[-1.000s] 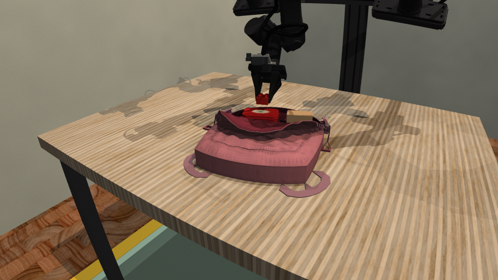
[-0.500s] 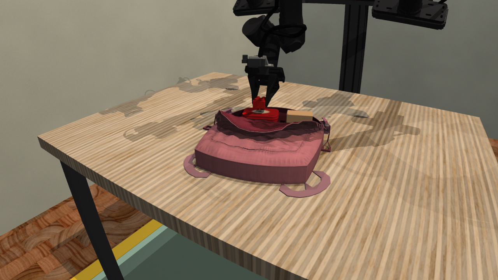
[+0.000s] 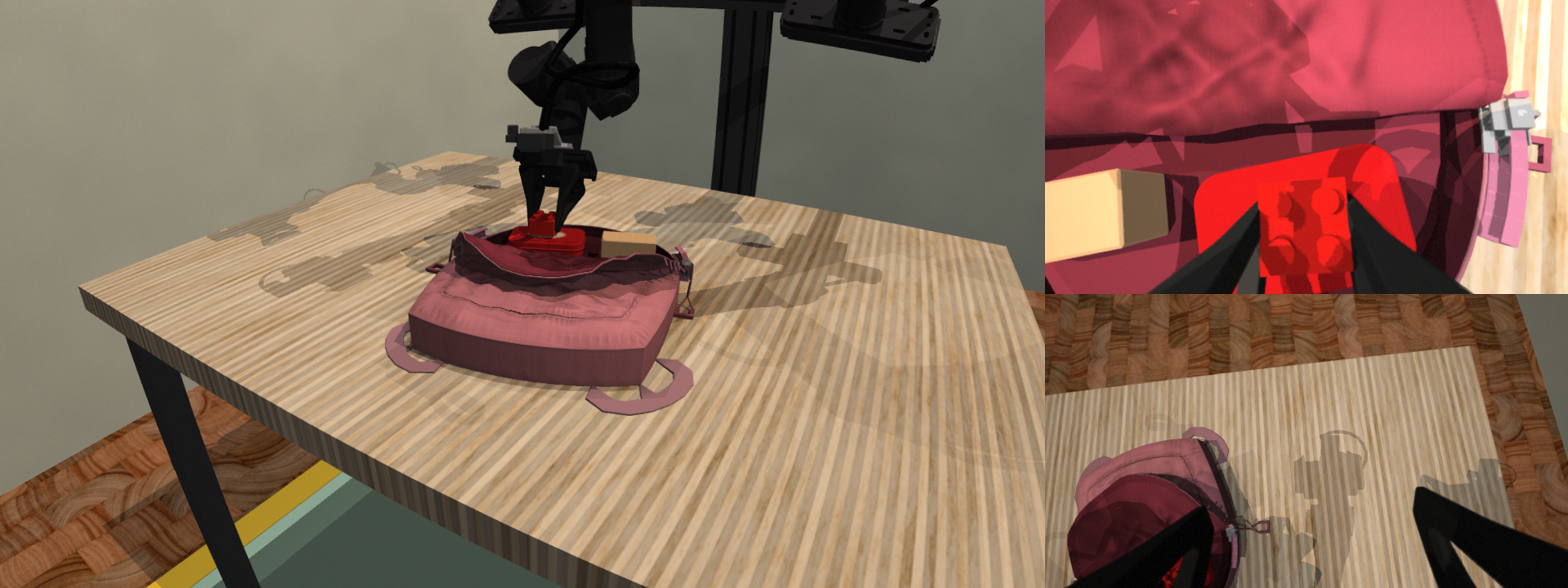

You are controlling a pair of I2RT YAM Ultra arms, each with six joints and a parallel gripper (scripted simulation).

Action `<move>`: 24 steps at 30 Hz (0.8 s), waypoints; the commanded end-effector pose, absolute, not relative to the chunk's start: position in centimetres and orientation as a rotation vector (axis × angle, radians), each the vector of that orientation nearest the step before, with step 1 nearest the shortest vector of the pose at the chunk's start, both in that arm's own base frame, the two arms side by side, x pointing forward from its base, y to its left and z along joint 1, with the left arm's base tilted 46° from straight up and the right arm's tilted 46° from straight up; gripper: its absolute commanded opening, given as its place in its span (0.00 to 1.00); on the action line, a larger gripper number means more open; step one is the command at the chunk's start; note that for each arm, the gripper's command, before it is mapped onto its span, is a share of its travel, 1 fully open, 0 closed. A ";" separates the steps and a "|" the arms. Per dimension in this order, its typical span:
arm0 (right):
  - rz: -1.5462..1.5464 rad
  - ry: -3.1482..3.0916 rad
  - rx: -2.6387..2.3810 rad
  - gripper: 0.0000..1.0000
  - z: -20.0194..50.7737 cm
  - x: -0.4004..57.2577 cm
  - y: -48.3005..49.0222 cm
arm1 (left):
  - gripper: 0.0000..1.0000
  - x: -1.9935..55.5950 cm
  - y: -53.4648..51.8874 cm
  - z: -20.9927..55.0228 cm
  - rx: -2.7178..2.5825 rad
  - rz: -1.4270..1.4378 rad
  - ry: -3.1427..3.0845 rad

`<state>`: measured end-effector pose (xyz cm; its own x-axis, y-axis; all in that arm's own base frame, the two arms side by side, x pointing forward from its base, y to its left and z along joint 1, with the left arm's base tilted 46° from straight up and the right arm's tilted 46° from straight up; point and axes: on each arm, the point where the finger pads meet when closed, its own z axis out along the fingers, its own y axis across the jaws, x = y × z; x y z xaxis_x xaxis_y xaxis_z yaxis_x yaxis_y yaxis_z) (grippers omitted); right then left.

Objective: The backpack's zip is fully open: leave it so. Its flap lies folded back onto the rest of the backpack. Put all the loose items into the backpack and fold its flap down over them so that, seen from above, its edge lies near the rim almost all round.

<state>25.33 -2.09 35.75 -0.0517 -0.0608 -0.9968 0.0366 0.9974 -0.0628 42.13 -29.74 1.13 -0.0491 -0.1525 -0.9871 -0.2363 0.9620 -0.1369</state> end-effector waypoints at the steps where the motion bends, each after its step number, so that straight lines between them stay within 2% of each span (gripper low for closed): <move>1: -0.085 1.568 -0.030 0.90 38.2 25.0 -1.9 | 0.25 42.2 -30.5 1.2 -0.290 0.058 1.624; 24: -0.085 1.568 -0.030 0.90 38.2 25.0 -1.9 | 0.25 43.2 -30.2 0.3 -0.287 0.068 1.629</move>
<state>25.33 -2.09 35.75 -0.0517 -0.0608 -0.9968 0.0366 0.9974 -0.0628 42.73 -29.86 1.11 -0.0369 -0.1615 -0.9862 -0.2383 0.9598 -0.1482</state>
